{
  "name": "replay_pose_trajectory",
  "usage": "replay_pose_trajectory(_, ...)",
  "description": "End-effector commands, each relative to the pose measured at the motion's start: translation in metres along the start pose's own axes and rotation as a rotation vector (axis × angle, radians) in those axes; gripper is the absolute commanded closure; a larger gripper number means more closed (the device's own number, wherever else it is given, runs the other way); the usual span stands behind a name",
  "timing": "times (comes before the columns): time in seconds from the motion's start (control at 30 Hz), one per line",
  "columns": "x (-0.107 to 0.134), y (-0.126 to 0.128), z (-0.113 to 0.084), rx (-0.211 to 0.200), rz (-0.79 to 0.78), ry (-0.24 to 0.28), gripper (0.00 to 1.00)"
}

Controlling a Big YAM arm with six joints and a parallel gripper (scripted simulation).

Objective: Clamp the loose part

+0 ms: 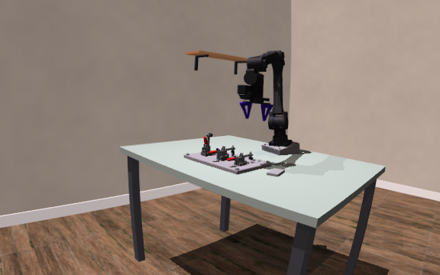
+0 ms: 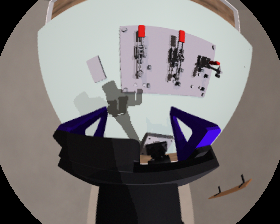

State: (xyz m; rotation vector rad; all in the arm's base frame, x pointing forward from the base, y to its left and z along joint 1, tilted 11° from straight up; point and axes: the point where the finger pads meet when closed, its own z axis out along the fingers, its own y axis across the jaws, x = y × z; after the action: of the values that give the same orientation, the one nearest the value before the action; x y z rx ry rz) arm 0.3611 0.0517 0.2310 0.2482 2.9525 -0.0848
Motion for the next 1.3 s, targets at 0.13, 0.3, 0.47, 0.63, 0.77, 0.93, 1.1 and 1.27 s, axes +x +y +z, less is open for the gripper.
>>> replay_pose_trajectory(0.13, -0.0018, -0.0086, -0.0088, 0.001, 0.042, -0.018, 0.00)
replay_pose_trajectory(0.3, -0.0013, -0.0068, -0.0089, 0.000, 0.030, -0.019, 0.00)
replay_pose_trajectory(0.47, -0.0013, -0.0068, -0.0089, 0.000, 0.030, -0.019, 1.00)
replay_pose_trajectory(0.63, -0.0013, -0.0068, -0.0089, 0.000, 0.030, -0.019, 1.00)
replay_pose_trajectory(0.77, -0.0013, -0.0068, -0.0089, 0.000, 0.030, -0.019, 1.00)
replay_pose_trajectory(0.93, -0.0013, -0.0068, -0.0089, 0.000, 0.030, -0.019, 1.00)
replay_pose_trajectory(1.1, -0.0013, -0.0068, -0.0089, 0.000, 0.030, -0.019, 1.00)
replay_pose_trajectory(1.27, -0.0013, -0.0068, -0.0089, 0.000, 0.030, -0.019, 1.00)
